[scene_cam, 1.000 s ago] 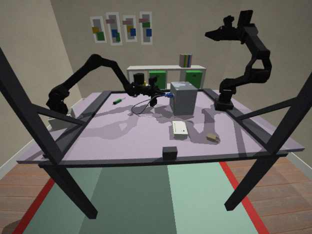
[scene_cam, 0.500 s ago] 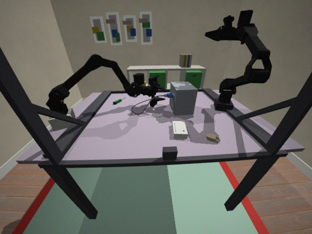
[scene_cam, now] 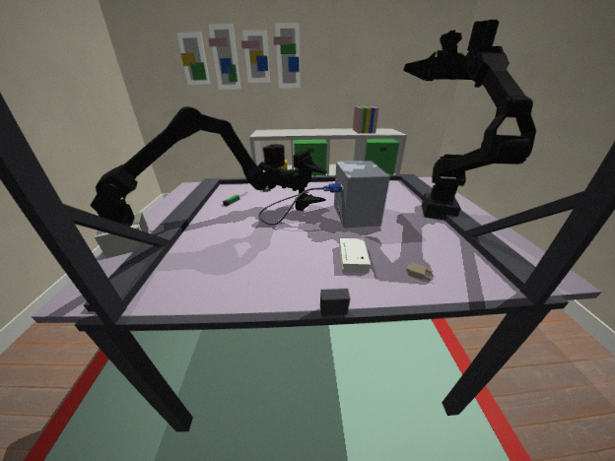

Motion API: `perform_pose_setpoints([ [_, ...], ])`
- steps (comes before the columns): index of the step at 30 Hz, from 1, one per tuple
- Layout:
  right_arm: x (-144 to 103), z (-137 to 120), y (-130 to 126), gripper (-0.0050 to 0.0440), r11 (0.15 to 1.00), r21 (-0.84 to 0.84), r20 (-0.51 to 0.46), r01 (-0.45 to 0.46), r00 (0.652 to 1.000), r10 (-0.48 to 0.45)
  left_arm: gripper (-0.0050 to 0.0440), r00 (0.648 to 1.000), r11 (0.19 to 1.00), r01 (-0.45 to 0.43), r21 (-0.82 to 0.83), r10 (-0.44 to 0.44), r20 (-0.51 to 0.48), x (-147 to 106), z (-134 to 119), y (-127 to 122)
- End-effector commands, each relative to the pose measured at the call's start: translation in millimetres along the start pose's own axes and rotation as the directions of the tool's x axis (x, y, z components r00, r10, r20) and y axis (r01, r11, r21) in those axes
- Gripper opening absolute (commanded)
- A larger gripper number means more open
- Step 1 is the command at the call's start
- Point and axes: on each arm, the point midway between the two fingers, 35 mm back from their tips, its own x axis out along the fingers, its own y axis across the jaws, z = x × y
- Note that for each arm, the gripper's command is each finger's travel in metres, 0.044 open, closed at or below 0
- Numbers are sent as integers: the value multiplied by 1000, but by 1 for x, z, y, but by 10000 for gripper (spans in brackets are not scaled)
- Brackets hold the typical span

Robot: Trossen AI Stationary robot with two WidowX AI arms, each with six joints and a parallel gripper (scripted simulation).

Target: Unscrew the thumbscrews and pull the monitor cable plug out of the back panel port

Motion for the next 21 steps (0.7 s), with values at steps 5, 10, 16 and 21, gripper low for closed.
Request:
perform_pose_setpoints([
  [5, 0, 3, 1, 440, 1000, -6, 1, -1, 1000, 1, 440, 995, 974, -96, 204, 87, 50, 6, 8, -22],
  [10, 0, 3, 1, 440, 1000, -6, 1, -1, 1000, 1, 440, 981, 913, -194, 359, 177, 79, 7, 7, -28],
  [16, 0, 3, 1, 440, 1000, -6, 1, -1, 1000, 1, 440, 962, 863, -270, 427, 260, 82, 5, 3, -26],
  [21, 0, 3, 1, 440, 1000, -6, 1, -1, 1000, 1, 440, 951, 828, -301, 474, 298, 84, 3, 0, -27],
])
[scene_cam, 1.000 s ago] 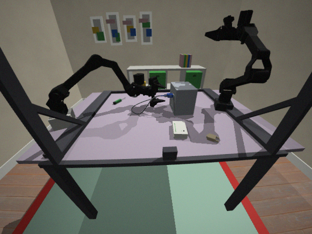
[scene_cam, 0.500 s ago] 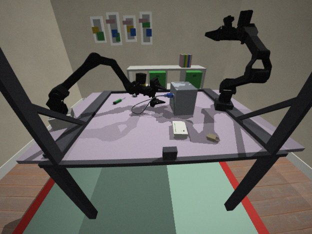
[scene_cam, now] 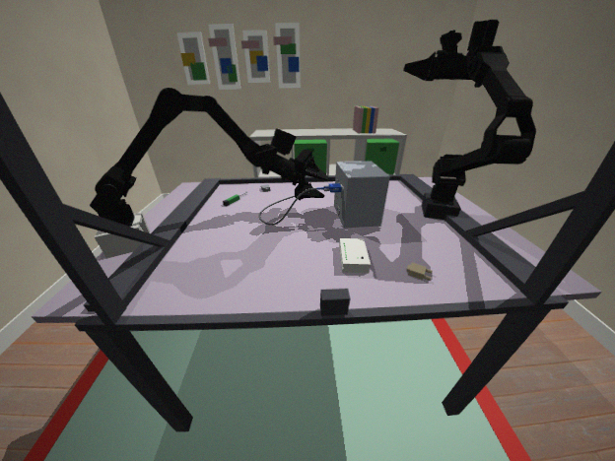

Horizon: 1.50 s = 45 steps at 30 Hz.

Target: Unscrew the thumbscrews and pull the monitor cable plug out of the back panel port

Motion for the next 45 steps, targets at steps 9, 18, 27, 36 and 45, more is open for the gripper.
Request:
perform_pose_setpoints([
  [9, 0, 3, 1, 440, 1000, -6, 1, -1, 1000, 1, 248, 1000, 998, -4, 64, 3, 13, -5, 10, -19],
  [18, 0, 3, 1, 440, 1000, -6, 1, -1, 1000, 1, 56, 1000, 998, -4, 64, 3, 13, -5, 10, -19],
  [27, 0, 3, 1, 440, 1000, -6, 1, -1, 1000, 1, 0, 1000, 998, -4, 64, 3, 13, -5, 10, -19],
  [36, 0, 3, 1, 440, 1000, -6, 1, -1, 1000, 1, 0, 1000, 999, 29, 18, -29, 11, -6, 10, -17],
  [45, 0, 3, 1, 440, 1000, -6, 1, -1, 1000, 1, 0, 998, 997, 70, -39, -69, 11, -6, 10, -16],
])
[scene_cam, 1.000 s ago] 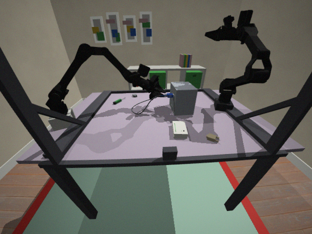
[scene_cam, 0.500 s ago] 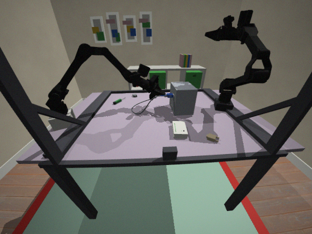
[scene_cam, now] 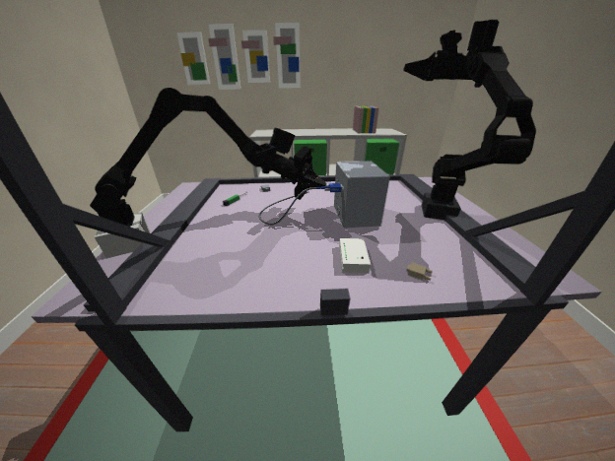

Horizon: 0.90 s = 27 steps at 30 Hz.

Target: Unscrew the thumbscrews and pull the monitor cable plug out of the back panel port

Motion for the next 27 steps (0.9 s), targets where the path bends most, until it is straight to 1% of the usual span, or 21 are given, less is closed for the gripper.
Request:
perform_pose_setpoints([
  [1, 0, 3, 1, 440, 1000, -6, 1, -1, 1000, 1, 0, 999, 999, 45, -16, -45, 10, -2, 7, -10],
  [6, 0, 3, 1, 440, 1000, -6, 1, -1, 1000, 1, 0, 998, 998, 60, -37, -60, 10, -2, 7, -9],
  [10, 0, 3, 1, 440, 1000, -6, 1, -1, 1000, 1, 0, 995, 992, 96, -87, -95, 12, -2, 7, -8],
  [16, 0, 3, 1, 440, 1000, -6, 1, -1, 1000, 1, 0, 995, 991, 100, -93, -99, 13, -2, 7, -8],
  [27, 0, 3, 1, 440, 1000, -6, 1, -1, 1000, 1, 0, 985, 964, 175, -199, -173, 26, -2, 7, -5],
])
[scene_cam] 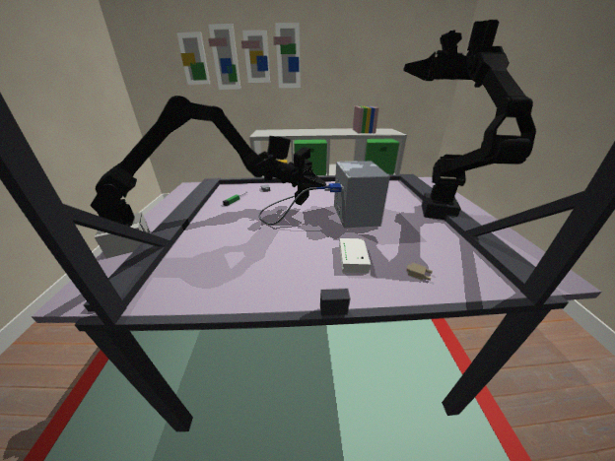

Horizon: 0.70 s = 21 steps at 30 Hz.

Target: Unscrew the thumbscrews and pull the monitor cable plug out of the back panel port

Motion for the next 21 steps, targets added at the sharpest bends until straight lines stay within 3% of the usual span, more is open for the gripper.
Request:
perform_pose_setpoints([
  [1, 0, 3, 1, 440, 1000, -6, 1, -1, 1000, 1, 0, 999, 999, 41, -9, -41, 5, -1, 5, -11],
  [21, 0, 3, 1, 440, 1000, -6, 1, -1, 1000, 1, 0, 990, 979, 140, -151, -140, 14, 0, 5, -8],
])
